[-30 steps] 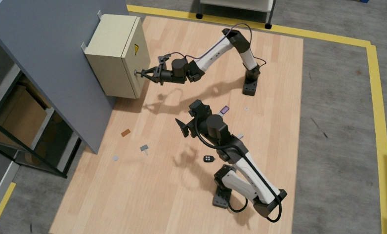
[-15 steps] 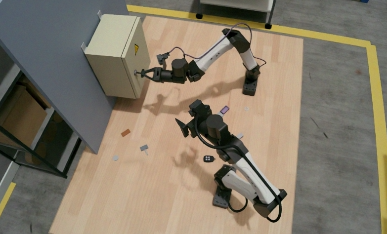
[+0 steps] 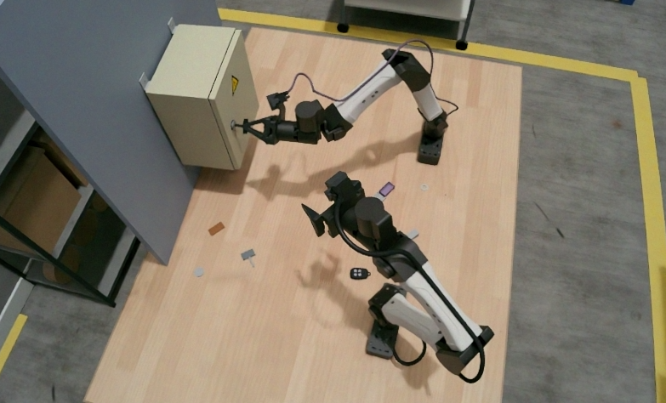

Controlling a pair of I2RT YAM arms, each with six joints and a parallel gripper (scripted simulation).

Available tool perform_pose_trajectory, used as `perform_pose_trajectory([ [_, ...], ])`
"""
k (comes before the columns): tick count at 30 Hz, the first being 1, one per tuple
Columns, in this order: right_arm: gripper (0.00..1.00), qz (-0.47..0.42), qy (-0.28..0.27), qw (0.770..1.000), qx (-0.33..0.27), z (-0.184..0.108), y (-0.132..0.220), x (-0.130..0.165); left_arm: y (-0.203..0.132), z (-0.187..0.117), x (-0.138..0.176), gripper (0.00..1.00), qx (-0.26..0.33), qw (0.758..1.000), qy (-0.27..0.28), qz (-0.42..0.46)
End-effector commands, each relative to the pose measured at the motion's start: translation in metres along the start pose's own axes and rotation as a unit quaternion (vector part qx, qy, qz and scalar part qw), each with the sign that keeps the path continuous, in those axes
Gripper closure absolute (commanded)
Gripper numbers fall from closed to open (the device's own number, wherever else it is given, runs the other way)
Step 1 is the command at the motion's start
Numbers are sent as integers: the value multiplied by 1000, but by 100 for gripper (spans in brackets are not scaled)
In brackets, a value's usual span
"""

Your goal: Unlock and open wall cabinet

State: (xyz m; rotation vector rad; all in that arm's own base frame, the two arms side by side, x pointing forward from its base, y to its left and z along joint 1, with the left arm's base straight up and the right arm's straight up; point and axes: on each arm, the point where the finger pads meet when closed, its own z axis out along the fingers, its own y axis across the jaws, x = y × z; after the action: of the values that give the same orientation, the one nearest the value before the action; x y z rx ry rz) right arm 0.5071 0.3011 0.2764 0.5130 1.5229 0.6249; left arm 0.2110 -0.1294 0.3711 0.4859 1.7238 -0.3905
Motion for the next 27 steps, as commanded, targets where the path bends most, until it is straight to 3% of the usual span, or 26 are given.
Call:
perform_pose_trajectory([
  [1, 99, -69, 5, 998, 0, 5, 2, 8, -2, 0, -4, 0, 6, 1000, -4, -1],
  [15, 99, -201, 6, 980, -1, 4, 3, 9, -2, 0, -4, 0, 6, 1000, -4, -1],
  [27, 99, -316, 6, 949, -2, 4, 2, 10, -2, 0, -4, 0, 6, 1000, -4, -1],
])
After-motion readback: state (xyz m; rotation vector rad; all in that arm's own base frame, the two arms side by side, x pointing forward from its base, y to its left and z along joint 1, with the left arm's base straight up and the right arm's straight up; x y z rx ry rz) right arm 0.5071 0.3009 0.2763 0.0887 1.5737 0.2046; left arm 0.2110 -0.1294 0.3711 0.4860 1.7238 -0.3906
